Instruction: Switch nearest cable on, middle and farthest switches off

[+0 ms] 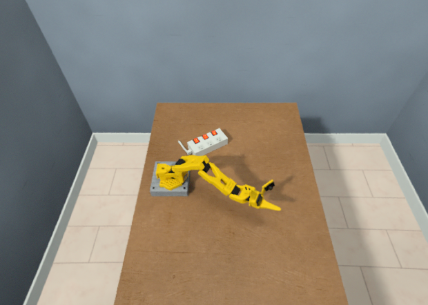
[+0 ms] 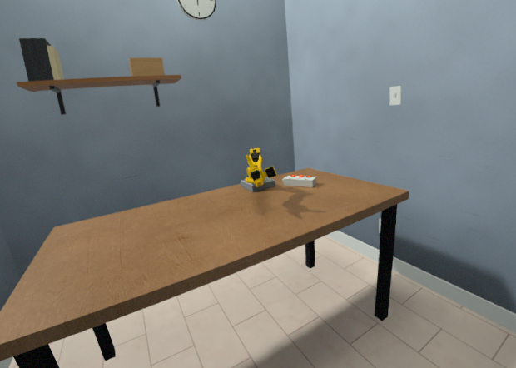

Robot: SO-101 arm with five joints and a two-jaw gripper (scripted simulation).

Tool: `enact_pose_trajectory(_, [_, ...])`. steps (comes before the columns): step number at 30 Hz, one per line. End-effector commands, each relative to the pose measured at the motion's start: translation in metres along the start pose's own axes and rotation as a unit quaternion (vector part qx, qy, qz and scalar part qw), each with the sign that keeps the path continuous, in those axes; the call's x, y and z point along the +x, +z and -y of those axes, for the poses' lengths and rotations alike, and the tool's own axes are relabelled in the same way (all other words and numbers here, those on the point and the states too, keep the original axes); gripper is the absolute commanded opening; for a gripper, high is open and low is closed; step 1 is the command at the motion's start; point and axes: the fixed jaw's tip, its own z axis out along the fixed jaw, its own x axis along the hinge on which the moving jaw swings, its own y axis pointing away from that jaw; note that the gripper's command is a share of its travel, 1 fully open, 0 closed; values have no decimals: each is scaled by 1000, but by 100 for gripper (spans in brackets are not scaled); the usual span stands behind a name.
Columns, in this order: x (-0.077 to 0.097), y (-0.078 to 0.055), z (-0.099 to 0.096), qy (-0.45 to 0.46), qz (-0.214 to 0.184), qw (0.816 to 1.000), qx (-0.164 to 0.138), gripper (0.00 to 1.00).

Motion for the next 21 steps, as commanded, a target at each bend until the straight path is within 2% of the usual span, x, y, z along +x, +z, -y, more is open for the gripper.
enact_pose_trajectory(1, [-1,0,3,1,1,1000,3,100])
enact_pose_trajectory(10, [-1,0,3,1,1,1000,3,100])
enact_pose_trajectory(11, [-1,0,3,1,1,1000,3,0])
enact_pose_trajectory(21, [-4,0,3,-6,3,1000,0,0])
